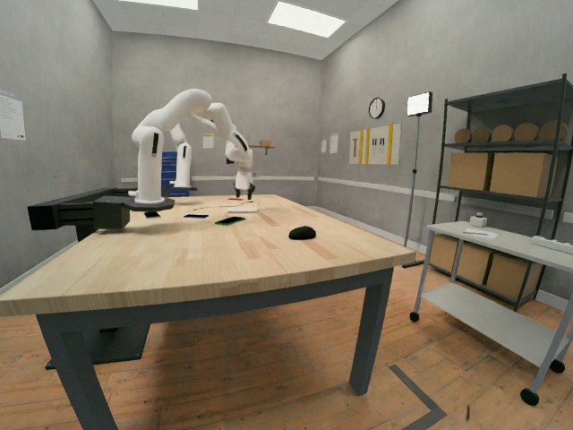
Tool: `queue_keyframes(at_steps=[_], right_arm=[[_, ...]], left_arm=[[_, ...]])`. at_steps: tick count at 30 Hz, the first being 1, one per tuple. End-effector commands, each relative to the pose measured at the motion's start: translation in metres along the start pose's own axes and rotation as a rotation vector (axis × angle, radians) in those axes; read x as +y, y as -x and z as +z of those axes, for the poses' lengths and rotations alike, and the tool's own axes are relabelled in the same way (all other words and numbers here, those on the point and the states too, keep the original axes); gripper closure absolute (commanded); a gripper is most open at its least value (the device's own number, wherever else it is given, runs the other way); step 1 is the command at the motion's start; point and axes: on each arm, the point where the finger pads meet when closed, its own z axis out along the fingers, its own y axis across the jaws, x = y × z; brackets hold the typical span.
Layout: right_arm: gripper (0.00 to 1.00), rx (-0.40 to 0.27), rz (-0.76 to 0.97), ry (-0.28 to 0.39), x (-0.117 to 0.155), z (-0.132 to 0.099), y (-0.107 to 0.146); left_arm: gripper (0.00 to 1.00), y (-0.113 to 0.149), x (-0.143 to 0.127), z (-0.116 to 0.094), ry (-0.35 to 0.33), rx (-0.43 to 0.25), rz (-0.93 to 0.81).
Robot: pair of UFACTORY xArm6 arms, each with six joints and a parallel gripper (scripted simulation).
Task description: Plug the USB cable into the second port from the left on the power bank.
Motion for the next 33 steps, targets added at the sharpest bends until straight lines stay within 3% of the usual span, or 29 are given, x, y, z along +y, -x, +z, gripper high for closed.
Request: queue_keyframes(at_steps=[1,33], right_arm=[[0.0,0.006,0.054,0.014,-0.001,-0.001,-0.003],[0.0,0.027,0.614,0.048,-0.01,0.015,-0.009]], left_arm=[[0.0,-0.005,0.002,-0.005,0.004,-0.001,0.01],[0.0,-0.042,0.028,-0.031,0.039,-0.04,0.122]])
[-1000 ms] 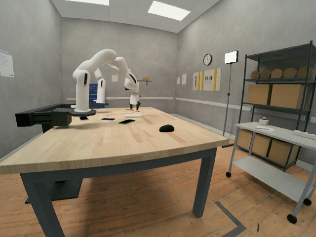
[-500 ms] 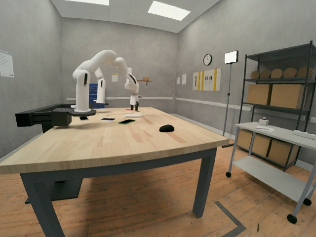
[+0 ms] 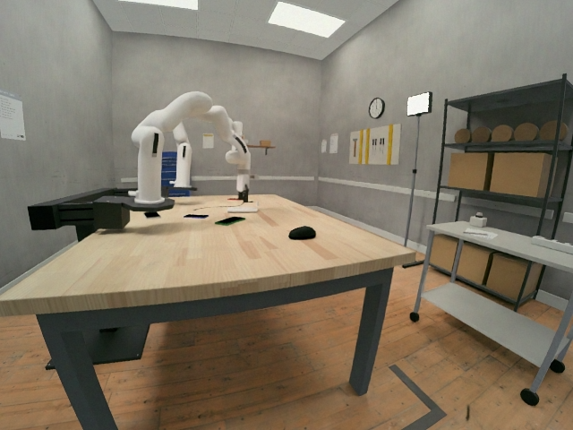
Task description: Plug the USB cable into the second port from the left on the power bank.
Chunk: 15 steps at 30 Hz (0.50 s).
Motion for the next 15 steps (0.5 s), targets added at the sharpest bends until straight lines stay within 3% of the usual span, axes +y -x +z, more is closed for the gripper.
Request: queue_keyframes(at_steps=[1,15], right_arm=[[0.0,0.015,0.079,0.008,-0.002,-0.001,-0.003],[0.0,0.027,0.313,0.018,-0.008,0.006,-0.002]], left_arm=[[0.0,-0.006,0.003,-0.005,0.005,-0.002,0.015],[0.0,-0.022,0.014,-0.015,0.021,-0.016,0.062]])
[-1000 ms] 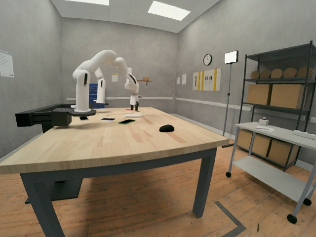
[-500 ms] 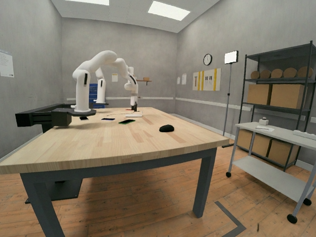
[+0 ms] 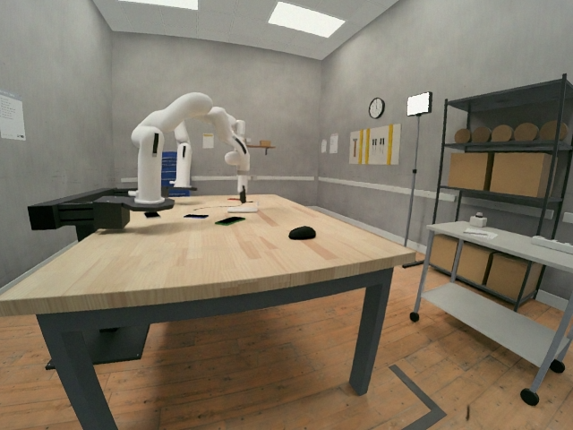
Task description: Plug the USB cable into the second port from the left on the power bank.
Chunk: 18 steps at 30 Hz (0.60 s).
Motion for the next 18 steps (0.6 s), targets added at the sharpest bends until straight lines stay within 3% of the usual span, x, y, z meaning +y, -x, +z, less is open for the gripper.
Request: queue_keyframes(at_steps=[1,18], right_arm=[[0.0,0.019,0.115,0.006,-0.0038,0.0001,-0.0014],[0.0,0.02,0.152,0.006,-0.0046,0.0013,-0.001]], left_arm=[[0.0,-0.0083,0.0042,-0.0064,0.007,-0.002,0.02],[0.0,-0.0118,0.007,-0.0082,0.011,-0.006,0.032]])
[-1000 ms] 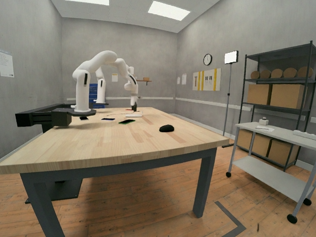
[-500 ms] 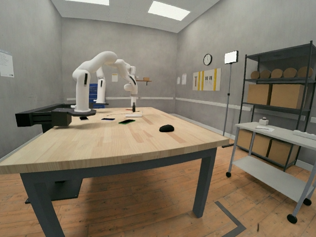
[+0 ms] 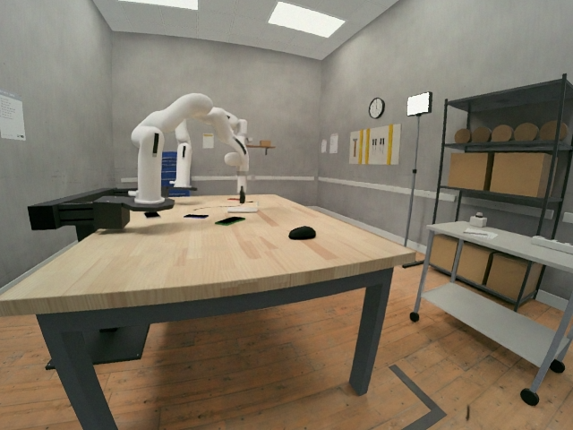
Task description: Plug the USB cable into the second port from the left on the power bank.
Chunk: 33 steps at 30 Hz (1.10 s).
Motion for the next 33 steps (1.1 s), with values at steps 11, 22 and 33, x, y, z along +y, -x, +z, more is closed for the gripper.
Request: queue_keyframes(at_steps=[11,22,33], right_arm=[[0.0,-0.002,0.009,-0.006,-0.001,0.006,-0.001],[0.0,-0.001,0.01,-0.007,-0.002,0.022,-0.001],[0.0,-0.001,0.01,-0.008,-0.002,0.037,-0.001]], left_arm=[[0.0,-0.001,0.0,-0.002,0.0,0.005,0.0],[0.0,-0.001,0.0,-0.002,0.0,0.005,0.0],[0.0,-0.001,0.0,-0.002,0.0,0.005,0.0]])
